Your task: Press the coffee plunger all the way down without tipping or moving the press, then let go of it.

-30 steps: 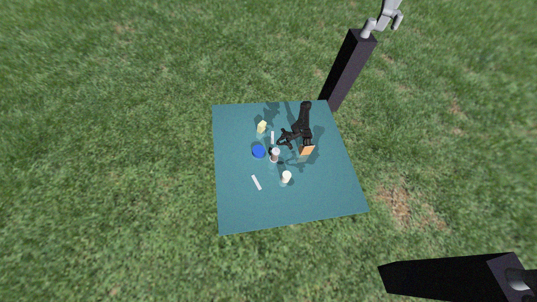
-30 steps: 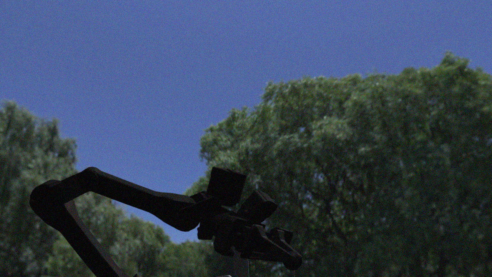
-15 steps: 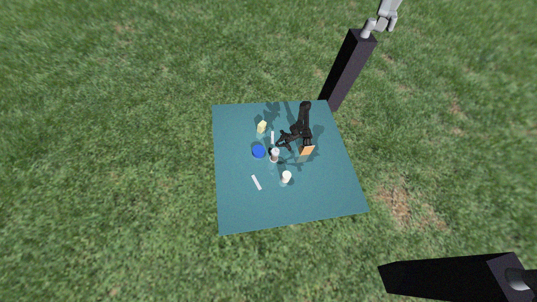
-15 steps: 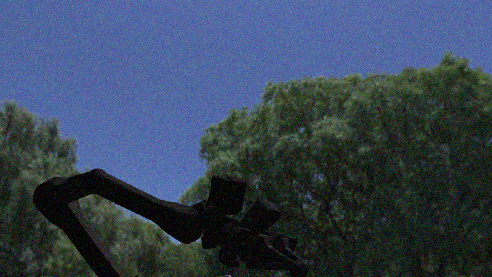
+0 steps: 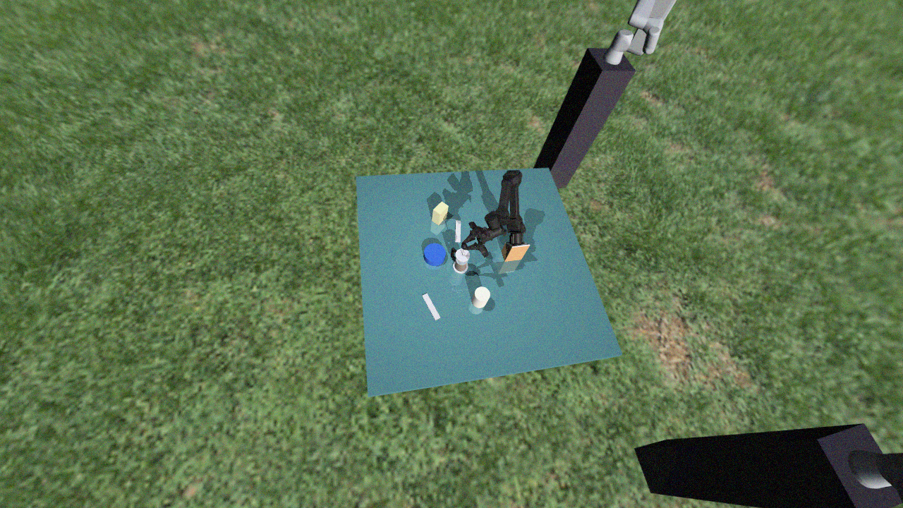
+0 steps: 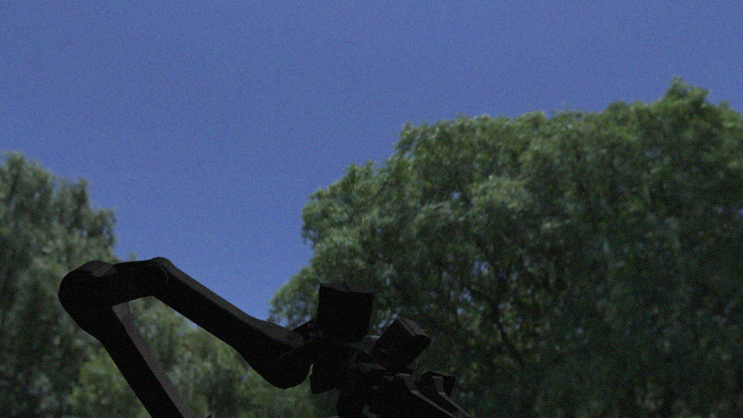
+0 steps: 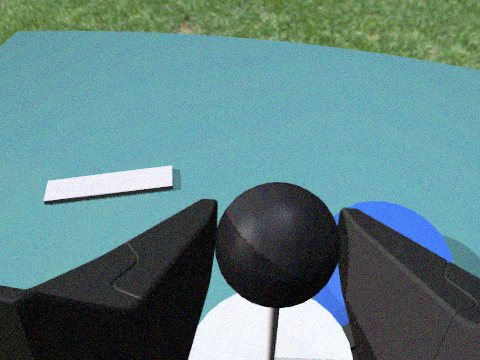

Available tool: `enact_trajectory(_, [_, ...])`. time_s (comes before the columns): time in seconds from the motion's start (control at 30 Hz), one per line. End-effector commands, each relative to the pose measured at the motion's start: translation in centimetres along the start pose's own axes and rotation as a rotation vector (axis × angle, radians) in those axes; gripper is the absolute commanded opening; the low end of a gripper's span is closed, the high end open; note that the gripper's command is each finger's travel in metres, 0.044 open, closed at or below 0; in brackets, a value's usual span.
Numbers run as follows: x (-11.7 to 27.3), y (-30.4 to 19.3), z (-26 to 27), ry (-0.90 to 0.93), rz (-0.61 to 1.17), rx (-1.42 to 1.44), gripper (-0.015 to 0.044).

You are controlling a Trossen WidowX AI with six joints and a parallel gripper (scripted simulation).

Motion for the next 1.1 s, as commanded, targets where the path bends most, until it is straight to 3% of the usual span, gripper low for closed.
enact_trajectory(0.0, [-0.8,-2.0,-0.2,-0.008,0.048,0.035,0.013])
enact_trajectory(1.07, [-3.9,-4.7,-0.8,-0.014,0.037,0.04,0.013])
Point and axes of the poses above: the point midway between the two fingers, 35 mm back from their tips, its own x axis back along the fingers, its own z axis across the jaws, y = z × x, the point moved 7 cm from there along x, back along the fingers, and after that the axes turned 10 degrees about -x, right-handed, at the moved point
